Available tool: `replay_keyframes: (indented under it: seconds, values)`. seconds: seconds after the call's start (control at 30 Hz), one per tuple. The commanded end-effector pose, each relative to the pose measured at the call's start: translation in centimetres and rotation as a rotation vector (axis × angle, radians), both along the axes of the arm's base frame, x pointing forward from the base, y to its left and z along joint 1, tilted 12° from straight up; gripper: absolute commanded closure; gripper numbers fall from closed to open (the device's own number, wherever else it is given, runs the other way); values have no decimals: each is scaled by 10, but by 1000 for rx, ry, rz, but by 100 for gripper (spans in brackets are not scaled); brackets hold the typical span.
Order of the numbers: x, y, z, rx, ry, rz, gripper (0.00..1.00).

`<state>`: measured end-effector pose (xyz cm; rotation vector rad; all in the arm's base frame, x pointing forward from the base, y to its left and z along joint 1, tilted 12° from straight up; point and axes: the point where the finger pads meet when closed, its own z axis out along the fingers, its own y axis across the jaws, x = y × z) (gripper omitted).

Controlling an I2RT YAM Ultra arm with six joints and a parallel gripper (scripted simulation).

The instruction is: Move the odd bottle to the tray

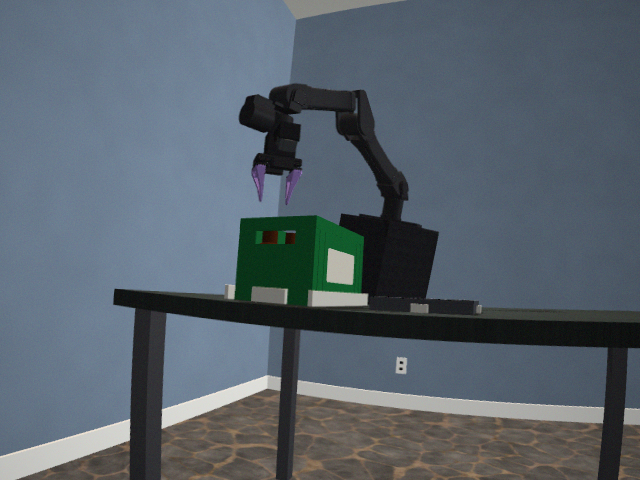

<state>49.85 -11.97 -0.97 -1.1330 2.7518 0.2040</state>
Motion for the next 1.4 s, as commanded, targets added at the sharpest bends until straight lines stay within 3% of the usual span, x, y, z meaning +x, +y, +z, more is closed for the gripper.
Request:
replay_keyframes:
  seconds: [0.0, 0.27, 0.3, 1.37]
  values:
    - [5, -8, 24, -1, -41, -8, 39]
    - [5, -8, 24, -1, -41, -8, 39]
    - [5, -8, 24, -1, -41, -8, 100]
    - [5, -8, 24, -1, -41, -8, 100]
